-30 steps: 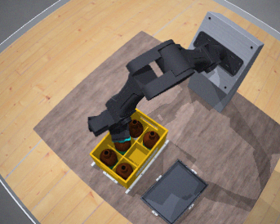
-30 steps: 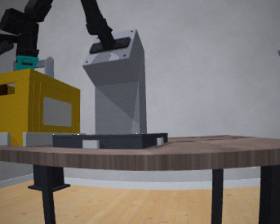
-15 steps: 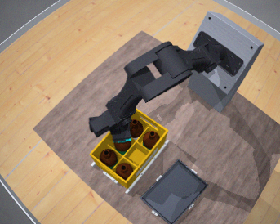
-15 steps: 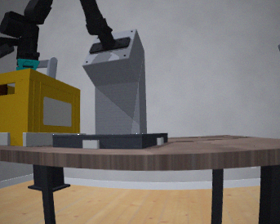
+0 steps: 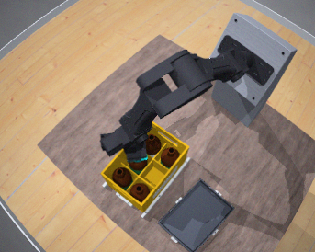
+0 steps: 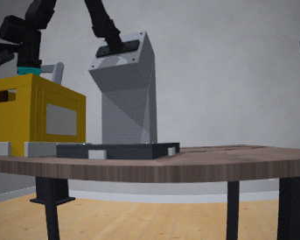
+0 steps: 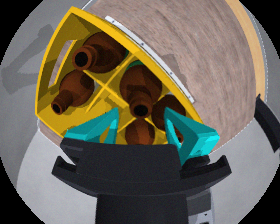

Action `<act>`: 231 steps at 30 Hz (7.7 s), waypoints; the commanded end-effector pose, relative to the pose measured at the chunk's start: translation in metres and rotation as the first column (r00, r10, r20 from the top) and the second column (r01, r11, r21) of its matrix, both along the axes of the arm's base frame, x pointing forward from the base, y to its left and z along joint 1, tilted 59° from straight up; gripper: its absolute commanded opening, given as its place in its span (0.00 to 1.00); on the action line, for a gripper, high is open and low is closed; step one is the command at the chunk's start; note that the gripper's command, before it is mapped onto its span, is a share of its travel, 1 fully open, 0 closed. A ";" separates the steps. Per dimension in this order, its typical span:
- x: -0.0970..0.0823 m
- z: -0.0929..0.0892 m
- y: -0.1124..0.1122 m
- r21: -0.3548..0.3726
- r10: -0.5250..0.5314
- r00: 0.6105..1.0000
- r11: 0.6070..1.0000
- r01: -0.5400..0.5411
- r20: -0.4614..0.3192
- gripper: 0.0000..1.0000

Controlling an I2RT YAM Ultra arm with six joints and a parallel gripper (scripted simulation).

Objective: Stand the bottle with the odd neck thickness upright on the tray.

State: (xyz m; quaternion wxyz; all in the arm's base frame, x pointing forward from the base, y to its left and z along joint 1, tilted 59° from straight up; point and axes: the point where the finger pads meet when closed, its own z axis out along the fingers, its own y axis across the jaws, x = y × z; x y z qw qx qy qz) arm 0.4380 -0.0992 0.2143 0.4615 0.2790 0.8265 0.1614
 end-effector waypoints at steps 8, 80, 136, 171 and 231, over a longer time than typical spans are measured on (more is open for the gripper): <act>0.016 0.012 -0.005 -0.014 -0.013 0.999 1.000 0.014 0.046 0.61; 0.021 0.013 -0.003 -0.017 -0.009 0.998 1.000 0.010 0.057 0.61; 0.021 0.013 -0.005 -0.017 -0.011 0.998 1.000 0.012 0.057 0.00; 0.020 0.012 -0.005 -0.016 -0.012 0.998 1.000 0.012 0.054 0.61; -0.047 0.034 -0.004 -0.010 -0.010 1.000 1.000 0.010 0.022 0.61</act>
